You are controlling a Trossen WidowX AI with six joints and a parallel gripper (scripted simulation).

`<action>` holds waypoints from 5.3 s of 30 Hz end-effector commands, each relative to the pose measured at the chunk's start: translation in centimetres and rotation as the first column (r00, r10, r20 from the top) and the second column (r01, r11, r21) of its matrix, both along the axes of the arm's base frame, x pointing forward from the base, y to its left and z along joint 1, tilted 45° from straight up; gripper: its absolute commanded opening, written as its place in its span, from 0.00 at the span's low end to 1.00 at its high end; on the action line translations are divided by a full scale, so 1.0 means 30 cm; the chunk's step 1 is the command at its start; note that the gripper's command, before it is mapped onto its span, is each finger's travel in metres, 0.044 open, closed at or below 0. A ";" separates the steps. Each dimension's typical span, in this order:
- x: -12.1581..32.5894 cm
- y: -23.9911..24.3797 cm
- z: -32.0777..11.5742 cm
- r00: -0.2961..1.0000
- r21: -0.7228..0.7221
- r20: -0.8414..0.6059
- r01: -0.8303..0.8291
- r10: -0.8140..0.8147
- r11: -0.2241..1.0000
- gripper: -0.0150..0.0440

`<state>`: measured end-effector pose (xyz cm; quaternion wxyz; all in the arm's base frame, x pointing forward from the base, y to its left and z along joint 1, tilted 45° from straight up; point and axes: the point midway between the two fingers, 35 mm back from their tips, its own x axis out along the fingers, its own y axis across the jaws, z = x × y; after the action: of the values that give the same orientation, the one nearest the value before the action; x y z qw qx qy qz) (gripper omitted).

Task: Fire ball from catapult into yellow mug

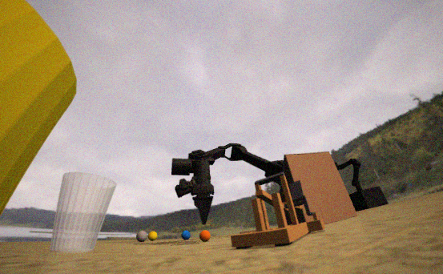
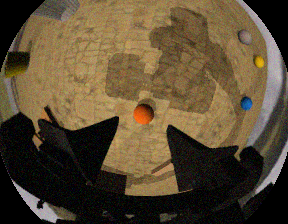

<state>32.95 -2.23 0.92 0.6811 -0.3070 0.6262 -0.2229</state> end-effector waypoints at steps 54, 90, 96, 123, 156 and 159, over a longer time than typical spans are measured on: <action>-0.034 0.140 0.140 1.000 0.003 -0.009 -0.002 0.002 1.000 0.25; -0.545 0.483 -0.275 0.772 -0.053 -0.599 -0.302 0.211 0.952 0.25; -0.651 0.477 -0.330 0.707 -0.087 -0.679 -0.345 0.198 0.935 0.25; -0.657 0.421 -0.400 0.701 -0.092 -0.686 -0.349 0.195 0.932 0.25; -0.541 0.843 -0.338 0.728 0.107 -0.537 -0.442 0.425 0.891 1.00; -0.486 0.923 -0.377 0.733 0.165 -0.467 -0.479 0.496 0.862 1.00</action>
<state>16.78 23.24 -9.29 0.5048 -0.5029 0.7008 0.0331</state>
